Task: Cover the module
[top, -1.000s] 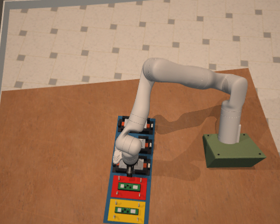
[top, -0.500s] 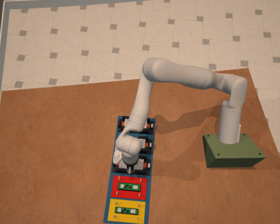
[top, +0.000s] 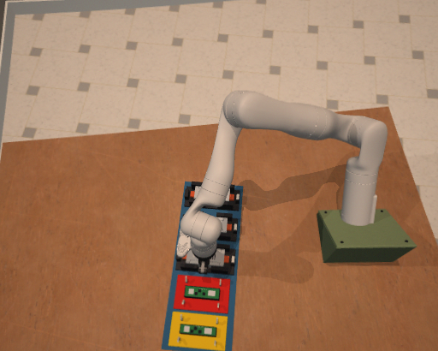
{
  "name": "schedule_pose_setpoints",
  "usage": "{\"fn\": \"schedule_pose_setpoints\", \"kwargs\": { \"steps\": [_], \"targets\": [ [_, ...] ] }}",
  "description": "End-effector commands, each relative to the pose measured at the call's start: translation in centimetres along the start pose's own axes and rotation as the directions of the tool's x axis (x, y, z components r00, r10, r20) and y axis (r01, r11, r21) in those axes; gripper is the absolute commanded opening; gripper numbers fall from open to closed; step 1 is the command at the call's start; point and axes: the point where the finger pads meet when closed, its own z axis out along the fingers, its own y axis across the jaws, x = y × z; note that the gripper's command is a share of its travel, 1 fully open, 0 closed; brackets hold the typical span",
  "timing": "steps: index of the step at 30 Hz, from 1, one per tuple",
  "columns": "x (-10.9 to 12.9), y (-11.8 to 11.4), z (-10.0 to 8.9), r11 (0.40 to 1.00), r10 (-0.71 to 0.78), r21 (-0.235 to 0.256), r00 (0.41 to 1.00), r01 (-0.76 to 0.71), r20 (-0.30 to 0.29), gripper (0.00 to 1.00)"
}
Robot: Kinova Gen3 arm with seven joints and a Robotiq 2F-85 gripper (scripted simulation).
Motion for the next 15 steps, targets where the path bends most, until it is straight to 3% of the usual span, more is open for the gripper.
{"fn": "schedule_pose_setpoints", "kwargs": {
  "steps": [1,5,6,15],
  "targets": [
    [0.05,-0.05,-0.12,1.000,0.000,0.001,1.000,0.000,-0.002,0.70],
    [0.05,-0.05,-0.12,1.000,0.000,0.001,1.000,0.000,-0.002,0.70],
    [0.05,-0.05,-0.12,1.000,0.000,0.001,1.000,0.000,-0.002,0.00],
    [0.05,-0.05,-0.12,1.000,0.000,0.001,1.000,0.000,-0.002,0.00]
  ]
}}
